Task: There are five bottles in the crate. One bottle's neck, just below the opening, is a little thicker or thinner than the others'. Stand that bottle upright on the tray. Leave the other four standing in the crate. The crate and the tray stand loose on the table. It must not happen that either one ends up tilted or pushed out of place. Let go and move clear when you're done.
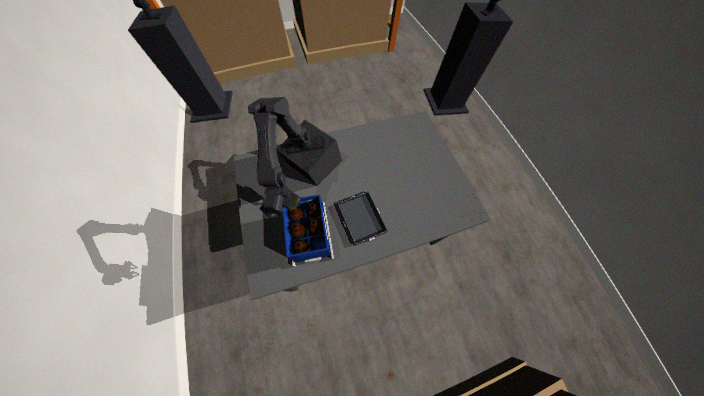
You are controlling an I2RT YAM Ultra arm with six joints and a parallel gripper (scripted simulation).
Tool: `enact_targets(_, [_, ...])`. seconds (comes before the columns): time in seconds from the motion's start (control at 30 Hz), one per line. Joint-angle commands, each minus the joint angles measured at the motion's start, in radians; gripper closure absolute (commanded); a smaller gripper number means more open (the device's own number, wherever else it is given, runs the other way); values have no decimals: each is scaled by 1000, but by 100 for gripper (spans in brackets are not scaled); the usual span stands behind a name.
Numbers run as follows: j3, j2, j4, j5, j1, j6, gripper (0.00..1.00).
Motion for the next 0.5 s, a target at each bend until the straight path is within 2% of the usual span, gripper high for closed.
enact_targets(0.0, [9, -36, 22, 8, 2, -2, 39])
enact_targets(0.27, [-27, -27, 41, 7, -5, -6, 39])
enact_targets(0.47, [-40, 15, 60, 6, -12, -9, 39])
